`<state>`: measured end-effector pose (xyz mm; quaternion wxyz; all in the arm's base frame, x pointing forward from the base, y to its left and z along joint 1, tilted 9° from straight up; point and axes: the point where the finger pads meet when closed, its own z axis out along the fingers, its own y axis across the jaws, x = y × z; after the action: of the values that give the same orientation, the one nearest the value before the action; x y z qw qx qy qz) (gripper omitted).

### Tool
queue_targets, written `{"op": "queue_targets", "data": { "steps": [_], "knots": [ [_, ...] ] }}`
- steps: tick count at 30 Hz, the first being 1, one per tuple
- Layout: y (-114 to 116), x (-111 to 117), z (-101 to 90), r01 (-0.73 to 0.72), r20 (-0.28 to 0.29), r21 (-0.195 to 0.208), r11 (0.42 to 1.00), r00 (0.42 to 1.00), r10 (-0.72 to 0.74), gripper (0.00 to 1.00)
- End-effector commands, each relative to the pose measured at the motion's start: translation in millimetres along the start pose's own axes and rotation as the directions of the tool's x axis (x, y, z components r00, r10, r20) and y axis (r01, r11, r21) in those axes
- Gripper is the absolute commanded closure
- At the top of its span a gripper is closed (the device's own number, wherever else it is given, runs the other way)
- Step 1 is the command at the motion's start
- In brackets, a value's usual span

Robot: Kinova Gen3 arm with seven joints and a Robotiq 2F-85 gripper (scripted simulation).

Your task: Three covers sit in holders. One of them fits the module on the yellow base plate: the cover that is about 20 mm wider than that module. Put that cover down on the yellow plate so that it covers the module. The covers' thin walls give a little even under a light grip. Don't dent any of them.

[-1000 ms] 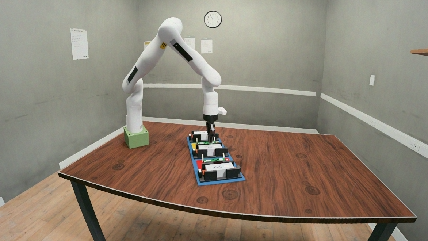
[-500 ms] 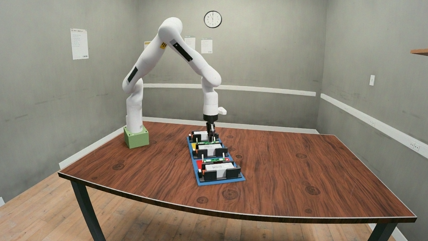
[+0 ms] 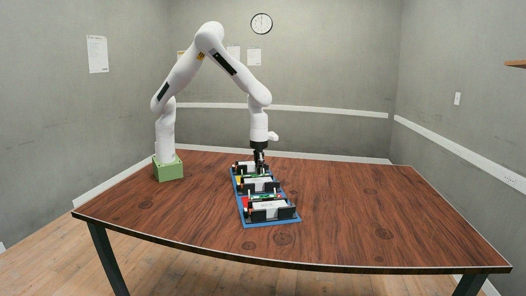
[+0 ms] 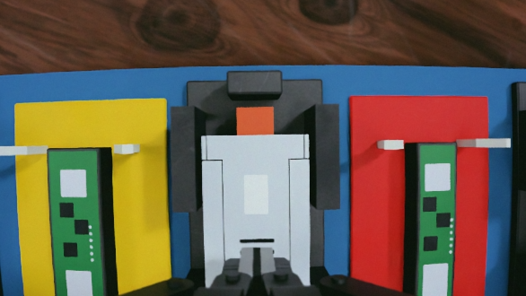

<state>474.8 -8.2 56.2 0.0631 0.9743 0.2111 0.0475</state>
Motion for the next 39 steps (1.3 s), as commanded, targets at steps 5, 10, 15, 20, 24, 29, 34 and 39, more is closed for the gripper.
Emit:
{"op": "queue_targets", "data": {
  "steps": [5,10,15,20,24,29,34,39],
  "knots": [
    [0.2,0.6,-0.7,0.000,-0.002,-0.001,1.000,1.000,0.000,1.00],
    [0.2,0.6,-0.7,0.000,-0.002,-0.001,1.000,1.000,0.000,0.00],
    [0.2,0.6,-0.7,0.000,-0.002,-0.001,1.000,1.000,0.000,0.00],
    [0.2,0.6,-0.7,0.000,-0.002,-0.001,1.000,1.000,0.000,0.00],
    [0.2,0.6,-0.7,0.000,-0.002,-0.001,1.000,1.000,0.000,0.00],
    [0.2,0.6,-0.7,0.000,-0.002,-0.001,1.000,1.000,0.000,0.00],
    [0.2,0.6,-0.7,0.000,-0.002,-0.001,1.000,1.000,0.000,0.00],
    [0.2,0.6,-0.7,0.000,-0.002,-0.001,1.000,1.000,0.000,0.00]
  ]
}}
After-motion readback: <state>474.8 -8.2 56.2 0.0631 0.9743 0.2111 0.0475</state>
